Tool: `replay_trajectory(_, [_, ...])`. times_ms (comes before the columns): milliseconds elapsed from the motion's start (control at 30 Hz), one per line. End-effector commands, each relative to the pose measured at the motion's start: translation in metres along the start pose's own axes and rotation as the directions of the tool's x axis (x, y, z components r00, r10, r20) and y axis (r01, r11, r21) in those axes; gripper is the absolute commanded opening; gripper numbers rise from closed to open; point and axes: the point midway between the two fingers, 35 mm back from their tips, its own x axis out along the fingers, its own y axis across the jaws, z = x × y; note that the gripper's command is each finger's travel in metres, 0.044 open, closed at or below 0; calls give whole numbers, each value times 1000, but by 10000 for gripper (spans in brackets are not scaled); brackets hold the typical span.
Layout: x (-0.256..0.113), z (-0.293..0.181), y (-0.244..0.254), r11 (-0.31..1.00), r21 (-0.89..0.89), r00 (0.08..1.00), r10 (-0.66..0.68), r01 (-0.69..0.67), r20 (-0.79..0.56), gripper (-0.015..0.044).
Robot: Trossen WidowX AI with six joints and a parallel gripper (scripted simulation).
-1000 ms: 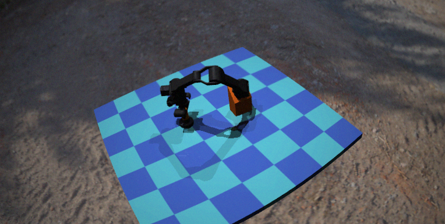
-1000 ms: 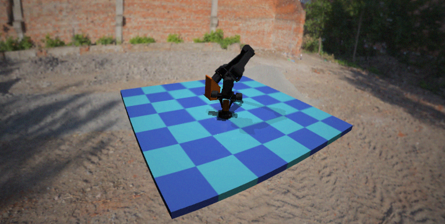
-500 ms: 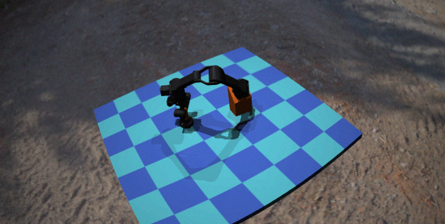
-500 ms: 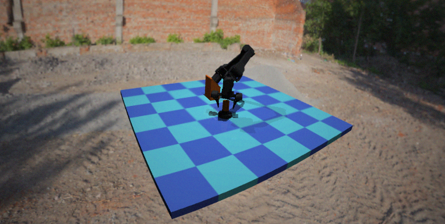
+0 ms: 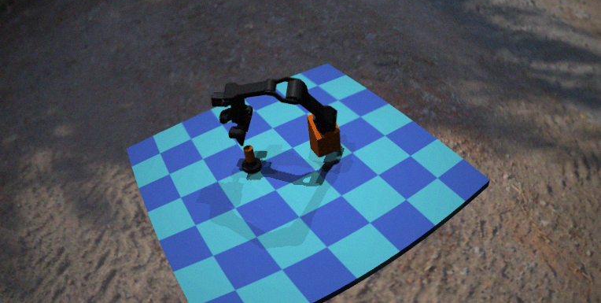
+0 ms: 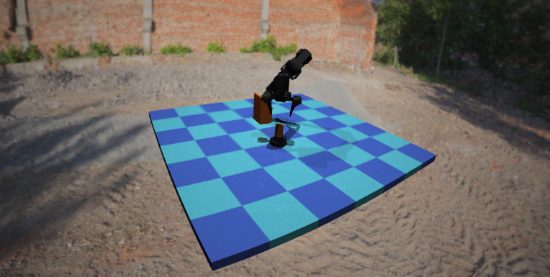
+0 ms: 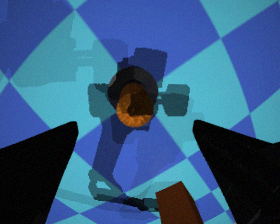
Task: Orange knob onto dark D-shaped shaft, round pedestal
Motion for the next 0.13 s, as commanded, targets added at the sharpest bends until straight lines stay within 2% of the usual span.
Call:
replay_trajectory(0, [3, 0, -2, 1000, 0, 1000, -6, 6, -15, 440])
replay_trajectory(100, [3, 0, -2, 1000, 0, 1000, -6, 6, -15, 440])
